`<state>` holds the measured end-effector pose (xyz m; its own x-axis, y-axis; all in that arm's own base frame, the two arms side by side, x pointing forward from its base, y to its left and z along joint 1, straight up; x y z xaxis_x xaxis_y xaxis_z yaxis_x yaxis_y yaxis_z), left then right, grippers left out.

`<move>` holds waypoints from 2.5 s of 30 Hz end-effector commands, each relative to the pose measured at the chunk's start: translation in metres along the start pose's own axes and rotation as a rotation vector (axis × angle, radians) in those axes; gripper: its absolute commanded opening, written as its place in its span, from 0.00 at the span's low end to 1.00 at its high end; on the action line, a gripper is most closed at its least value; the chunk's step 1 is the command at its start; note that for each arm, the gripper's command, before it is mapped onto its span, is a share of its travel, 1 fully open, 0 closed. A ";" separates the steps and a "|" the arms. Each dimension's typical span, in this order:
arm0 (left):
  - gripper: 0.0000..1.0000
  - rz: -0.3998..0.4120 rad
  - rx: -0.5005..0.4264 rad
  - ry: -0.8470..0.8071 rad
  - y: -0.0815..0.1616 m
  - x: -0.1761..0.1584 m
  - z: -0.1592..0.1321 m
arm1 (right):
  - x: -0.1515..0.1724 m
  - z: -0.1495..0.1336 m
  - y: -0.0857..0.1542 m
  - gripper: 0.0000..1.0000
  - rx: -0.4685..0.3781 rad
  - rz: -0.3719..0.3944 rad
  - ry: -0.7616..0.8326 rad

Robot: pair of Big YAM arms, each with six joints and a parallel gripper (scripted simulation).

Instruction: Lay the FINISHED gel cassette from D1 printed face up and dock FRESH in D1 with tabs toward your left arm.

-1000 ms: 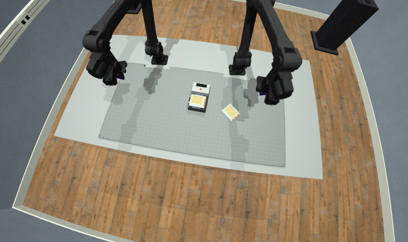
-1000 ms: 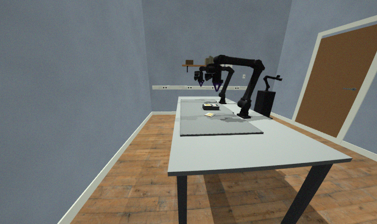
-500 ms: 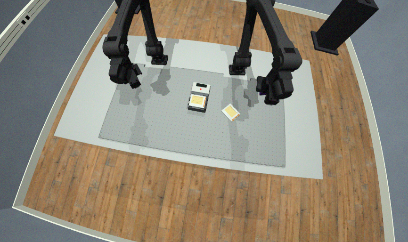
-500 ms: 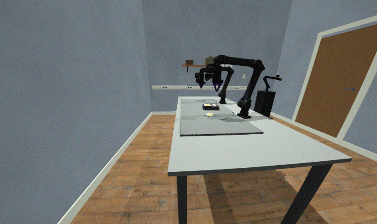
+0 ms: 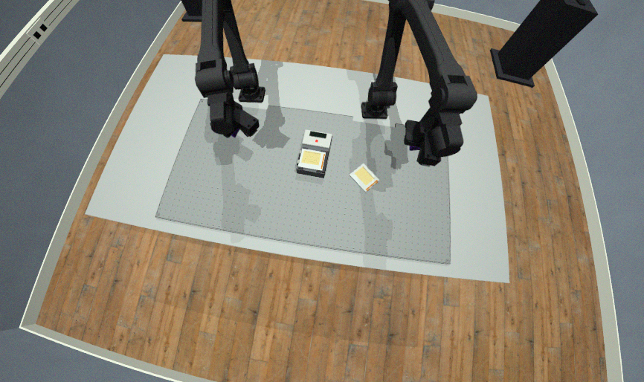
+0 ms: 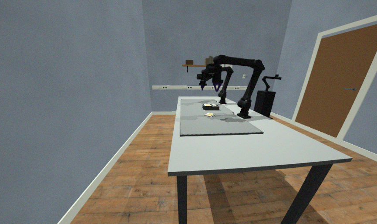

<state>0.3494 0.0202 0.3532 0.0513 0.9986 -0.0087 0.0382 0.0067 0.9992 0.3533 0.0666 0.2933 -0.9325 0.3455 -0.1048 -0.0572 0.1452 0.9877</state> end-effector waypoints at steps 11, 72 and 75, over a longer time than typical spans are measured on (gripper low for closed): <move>0.00 0.009 -0.038 0.009 0.020 0.002 0.008 | 0.029 0.055 -0.006 0.00 0.004 -0.092 0.444; 0.00 0.009 -0.038 0.009 0.020 0.002 0.008 | 0.214 0.178 -0.034 0.00 0.161 -0.421 1.880; 0.00 0.009 -0.038 0.009 0.020 0.002 0.008 | 0.214 0.178 -0.034 0.00 0.161 -0.421 1.880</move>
<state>0.3494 0.0202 0.3532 0.0513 0.9986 -0.0087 0.0382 0.0067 0.9992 0.2153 0.2956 0.2162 -0.0200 -0.9984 0.0533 -0.4133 0.0568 0.9088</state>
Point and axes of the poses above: on each arm, the point where the finger pads meet when closed, its own y axis back along the fingers, its own x axis across the jaws, z = x × y, the point moved 8 cm from there along y, back along the fingers, and after that the axes turned 7 degrees about y, right-handed, at the moved point
